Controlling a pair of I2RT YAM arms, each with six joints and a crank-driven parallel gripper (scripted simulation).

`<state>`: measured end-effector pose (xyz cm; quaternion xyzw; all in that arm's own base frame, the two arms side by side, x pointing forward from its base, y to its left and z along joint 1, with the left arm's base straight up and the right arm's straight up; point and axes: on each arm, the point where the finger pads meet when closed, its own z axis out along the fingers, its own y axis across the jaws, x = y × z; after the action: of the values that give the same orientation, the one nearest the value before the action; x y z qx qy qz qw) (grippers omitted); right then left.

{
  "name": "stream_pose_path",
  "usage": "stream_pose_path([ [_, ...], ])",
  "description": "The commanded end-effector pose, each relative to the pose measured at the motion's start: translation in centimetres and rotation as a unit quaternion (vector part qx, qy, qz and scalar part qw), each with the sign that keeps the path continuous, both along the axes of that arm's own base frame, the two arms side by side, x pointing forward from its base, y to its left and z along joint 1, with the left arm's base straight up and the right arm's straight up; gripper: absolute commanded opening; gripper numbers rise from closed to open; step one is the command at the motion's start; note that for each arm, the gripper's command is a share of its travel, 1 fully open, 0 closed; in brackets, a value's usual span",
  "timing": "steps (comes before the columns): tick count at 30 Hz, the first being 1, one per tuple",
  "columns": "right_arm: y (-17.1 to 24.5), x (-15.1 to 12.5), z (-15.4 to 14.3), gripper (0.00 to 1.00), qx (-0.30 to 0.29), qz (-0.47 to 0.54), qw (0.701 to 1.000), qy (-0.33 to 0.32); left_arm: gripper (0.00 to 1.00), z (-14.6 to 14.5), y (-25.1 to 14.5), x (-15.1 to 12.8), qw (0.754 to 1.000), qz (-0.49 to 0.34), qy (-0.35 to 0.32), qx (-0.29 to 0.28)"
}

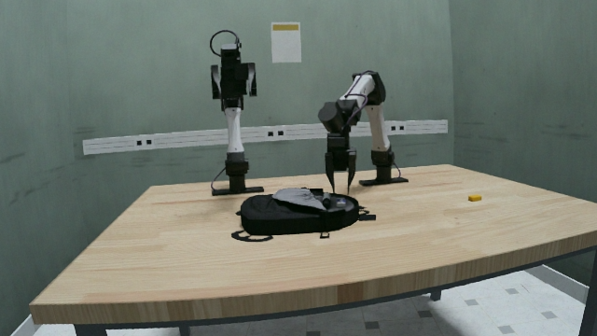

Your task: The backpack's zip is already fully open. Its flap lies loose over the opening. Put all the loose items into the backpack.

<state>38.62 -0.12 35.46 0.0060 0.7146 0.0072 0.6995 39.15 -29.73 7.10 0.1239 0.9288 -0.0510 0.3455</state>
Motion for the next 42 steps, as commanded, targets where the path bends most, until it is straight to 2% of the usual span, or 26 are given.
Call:
stream_pose_path([
  [1, 0.0, -0.1, 0.5, 0.90, -0.001, 0.001, 1.000, -0.007, 0.41, 3.5, -0.8, 0.6, 0.999, 0.000, -0.028, -0.025],
  [12, 0.0, -0.1, 0.5, 0.90, -0.001, 0.001, 1.000, -0.007, 0.41, 1.9, -0.8, 0.7, 1.000, 0.001, -0.015, -0.014],
  [13, 0.0, -0.1, 0.5, 0.90, -0.001, 0.001, 1.000, -0.007, 0.87, 1.6, -0.5, 0.5, 1.000, 0.001, -0.014, -0.012],
  [27, 0.0, -0.1, 0.5, 0.90, -0.001, 0.001, 1.000, -0.007, 0.87, 1.6, -0.5, 0.5, 1.000, 0.001, -0.014, -0.012],
  [28, 0.0, -0.1, 0.5, 0.90, -0.001, 0.001, 1.000, -0.007, 0.87, 3.8, -0.9, 0.4, 0.999, 0.002, -0.028, -0.025],
  [33, 0.0, -0.1, 0.5, 0.90, -0.001, 0.001, 1.000, -0.007, 0.87, 3.0, 0.0, -1.0, 1.000, 0.001, -0.013, -0.012],
  [42, 0.0, -0.1, 0.5, 0.90, -0.001, 0.001, 1.000, -0.007, 0.87, 5.5, 0.5, -2.8, 1.000, 0.002, -0.017, -0.014],
])
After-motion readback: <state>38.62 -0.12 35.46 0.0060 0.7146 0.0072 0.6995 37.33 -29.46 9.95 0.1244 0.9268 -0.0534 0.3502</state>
